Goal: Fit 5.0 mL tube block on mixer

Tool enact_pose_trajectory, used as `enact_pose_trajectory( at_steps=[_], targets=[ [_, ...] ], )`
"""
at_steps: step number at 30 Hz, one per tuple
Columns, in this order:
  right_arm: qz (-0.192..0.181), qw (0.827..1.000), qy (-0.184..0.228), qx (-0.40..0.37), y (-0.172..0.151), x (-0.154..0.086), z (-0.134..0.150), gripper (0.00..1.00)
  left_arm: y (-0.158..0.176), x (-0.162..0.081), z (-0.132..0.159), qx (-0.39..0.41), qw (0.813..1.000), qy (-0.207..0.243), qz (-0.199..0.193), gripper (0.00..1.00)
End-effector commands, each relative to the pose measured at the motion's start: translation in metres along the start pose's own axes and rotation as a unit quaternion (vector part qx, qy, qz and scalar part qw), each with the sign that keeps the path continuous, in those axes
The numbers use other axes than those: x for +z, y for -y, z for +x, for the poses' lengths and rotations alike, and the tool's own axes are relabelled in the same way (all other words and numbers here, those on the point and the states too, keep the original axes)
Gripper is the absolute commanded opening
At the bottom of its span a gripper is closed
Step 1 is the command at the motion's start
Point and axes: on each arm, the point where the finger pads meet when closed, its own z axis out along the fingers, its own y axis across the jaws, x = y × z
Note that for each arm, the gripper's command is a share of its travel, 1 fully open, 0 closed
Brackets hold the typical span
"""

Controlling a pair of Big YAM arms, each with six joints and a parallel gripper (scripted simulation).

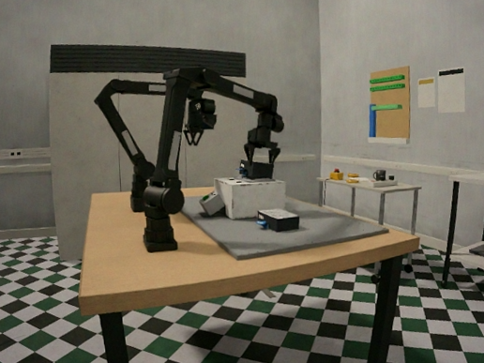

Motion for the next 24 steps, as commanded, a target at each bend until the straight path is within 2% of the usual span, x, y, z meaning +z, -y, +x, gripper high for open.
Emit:
enact_pose_trajectory(
  at_steps=[1,11,24],
  targets=[
    [0.019,1.0,0.004,0.018,0.025,0.001,-0.001,0.0,-0.003,-0.005,-0.005,-0.006,1.0,0.008,-0.002,1.0],
    [0.028,0.999,0.003,0.019,0.022,0.0,-0.002,0.0,-0.005,-0.021,-0.013,-0.006,1.0,0.027,-0.005,1.0],
    [0.039,0.999,0.003,0.021,0.022,0.0,-0.002,0.0,-0.005,-0.025,-0.015,-0.006,0.999,0.033,-0.006,1.0]
  ],
)
